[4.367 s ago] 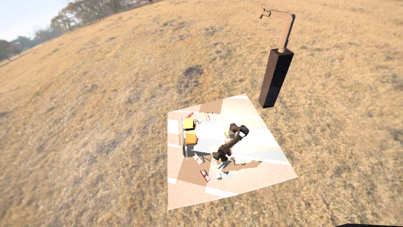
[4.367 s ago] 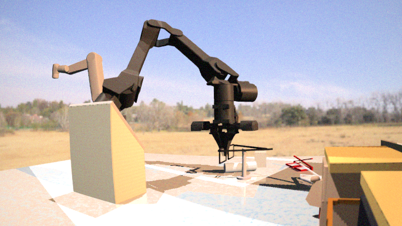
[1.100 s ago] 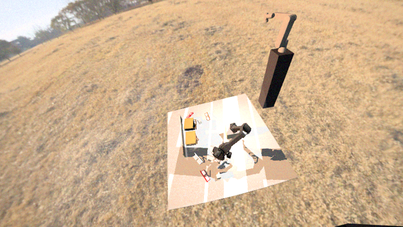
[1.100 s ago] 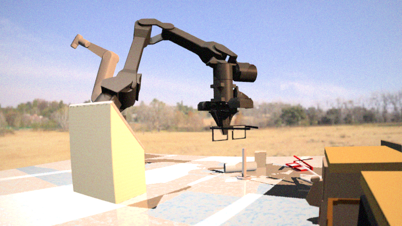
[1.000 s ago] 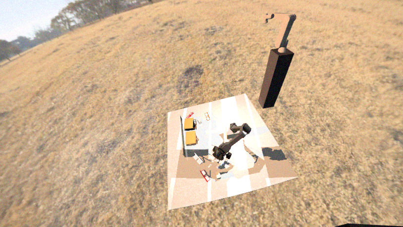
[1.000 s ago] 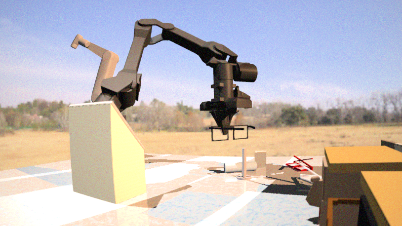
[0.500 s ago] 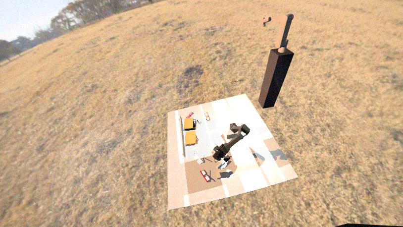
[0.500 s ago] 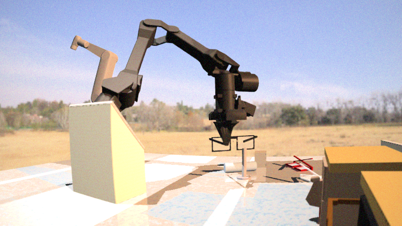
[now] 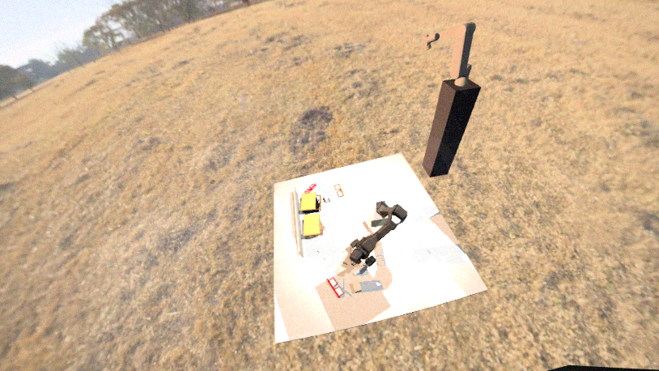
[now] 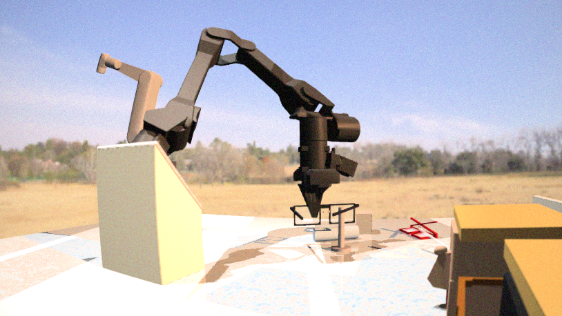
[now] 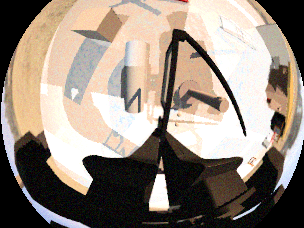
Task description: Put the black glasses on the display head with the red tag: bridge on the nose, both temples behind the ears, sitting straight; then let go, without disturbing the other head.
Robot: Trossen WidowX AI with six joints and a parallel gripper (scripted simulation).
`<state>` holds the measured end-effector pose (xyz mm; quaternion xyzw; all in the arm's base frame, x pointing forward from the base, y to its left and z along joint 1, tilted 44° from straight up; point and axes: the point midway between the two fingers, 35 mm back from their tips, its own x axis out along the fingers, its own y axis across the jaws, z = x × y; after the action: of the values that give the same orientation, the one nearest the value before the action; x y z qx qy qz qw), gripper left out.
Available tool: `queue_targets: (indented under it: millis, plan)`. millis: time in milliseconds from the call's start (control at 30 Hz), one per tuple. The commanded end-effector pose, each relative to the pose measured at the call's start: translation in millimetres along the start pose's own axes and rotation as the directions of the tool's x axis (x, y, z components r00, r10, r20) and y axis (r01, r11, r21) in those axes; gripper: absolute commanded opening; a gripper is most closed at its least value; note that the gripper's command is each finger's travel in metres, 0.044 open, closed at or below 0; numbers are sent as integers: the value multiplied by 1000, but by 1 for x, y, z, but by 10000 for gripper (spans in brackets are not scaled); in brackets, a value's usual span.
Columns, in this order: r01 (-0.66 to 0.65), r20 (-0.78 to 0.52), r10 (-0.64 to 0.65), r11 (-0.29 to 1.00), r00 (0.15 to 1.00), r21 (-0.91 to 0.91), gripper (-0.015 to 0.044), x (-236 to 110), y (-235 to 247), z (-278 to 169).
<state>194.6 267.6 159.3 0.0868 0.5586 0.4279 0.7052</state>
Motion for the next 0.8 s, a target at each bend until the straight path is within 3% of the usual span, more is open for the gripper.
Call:
queue_targets:
  millis: [0, 767]
  plan:
    - [2, 2, -2, 1000, 1000, 3, 0, 1, 2, -3]
    - [2, 1, -2, 1000, 1000, 4, 0, 1, 11, -16]
